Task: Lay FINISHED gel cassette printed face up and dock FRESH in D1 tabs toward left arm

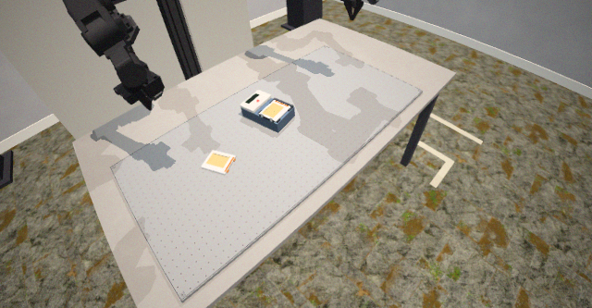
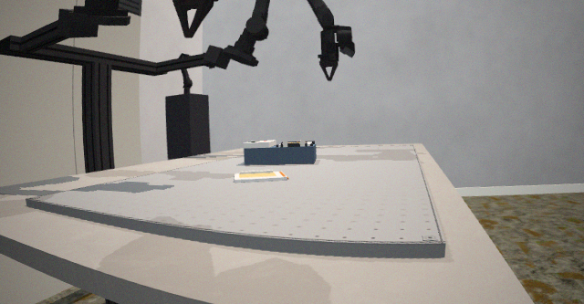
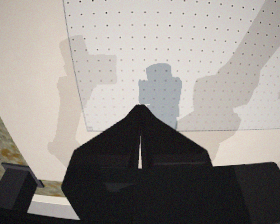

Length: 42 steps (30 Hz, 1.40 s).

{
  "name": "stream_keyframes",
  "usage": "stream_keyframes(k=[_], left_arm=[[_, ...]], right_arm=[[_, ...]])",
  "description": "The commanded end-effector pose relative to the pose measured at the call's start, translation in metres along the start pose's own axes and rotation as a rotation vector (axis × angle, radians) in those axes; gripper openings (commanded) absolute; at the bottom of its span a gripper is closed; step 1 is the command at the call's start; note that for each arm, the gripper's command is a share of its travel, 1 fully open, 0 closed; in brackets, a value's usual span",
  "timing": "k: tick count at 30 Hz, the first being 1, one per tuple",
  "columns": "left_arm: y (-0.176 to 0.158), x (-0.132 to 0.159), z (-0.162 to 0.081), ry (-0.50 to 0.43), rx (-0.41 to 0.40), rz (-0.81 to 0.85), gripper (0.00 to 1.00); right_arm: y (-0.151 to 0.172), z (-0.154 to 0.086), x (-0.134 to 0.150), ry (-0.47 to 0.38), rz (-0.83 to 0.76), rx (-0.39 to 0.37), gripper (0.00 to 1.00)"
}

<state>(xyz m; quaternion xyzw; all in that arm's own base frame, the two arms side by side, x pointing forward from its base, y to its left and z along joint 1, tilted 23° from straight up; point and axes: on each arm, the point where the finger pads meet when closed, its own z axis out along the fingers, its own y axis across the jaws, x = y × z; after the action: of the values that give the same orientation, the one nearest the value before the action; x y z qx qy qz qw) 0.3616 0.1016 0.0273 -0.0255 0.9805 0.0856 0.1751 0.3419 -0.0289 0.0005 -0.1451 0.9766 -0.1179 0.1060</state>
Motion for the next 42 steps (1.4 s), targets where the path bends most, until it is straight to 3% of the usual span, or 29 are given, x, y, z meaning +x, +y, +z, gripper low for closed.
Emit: stream_keyframes(k=[1,4,14,21,42], left_arm=[[0.005,-0.001,-0.002,-0.017,-0.004,0.0,0.0],[0.005,-0.001,-0.002,-0.017,-0.004,0.0,0.0],[0.005,-0.001,-0.002,-0.017,-0.004,0.0,0.0],[-0.022,-0.019,0.011,-0.065,0.056,0.22,0.0],[-0.093,-0.054,0.043,-0.13,0.116,0.452,0.0]], right_arm=[[-0.025,-0.009,-0.021,-0.089,0.146,0.015,0.0],[-0.04,-0.01,-0.023,-0.119,0.228,0.007,0.0],[-0.044,-0.01,-0.023,-0.119,0.228,0.007,0.0],[-0.044,-0.01,-0.023,-0.119,0.228,0.007,0.0],[-0.044,-0.01,-0.023,-0.119,0.228,0.007,0.0]])
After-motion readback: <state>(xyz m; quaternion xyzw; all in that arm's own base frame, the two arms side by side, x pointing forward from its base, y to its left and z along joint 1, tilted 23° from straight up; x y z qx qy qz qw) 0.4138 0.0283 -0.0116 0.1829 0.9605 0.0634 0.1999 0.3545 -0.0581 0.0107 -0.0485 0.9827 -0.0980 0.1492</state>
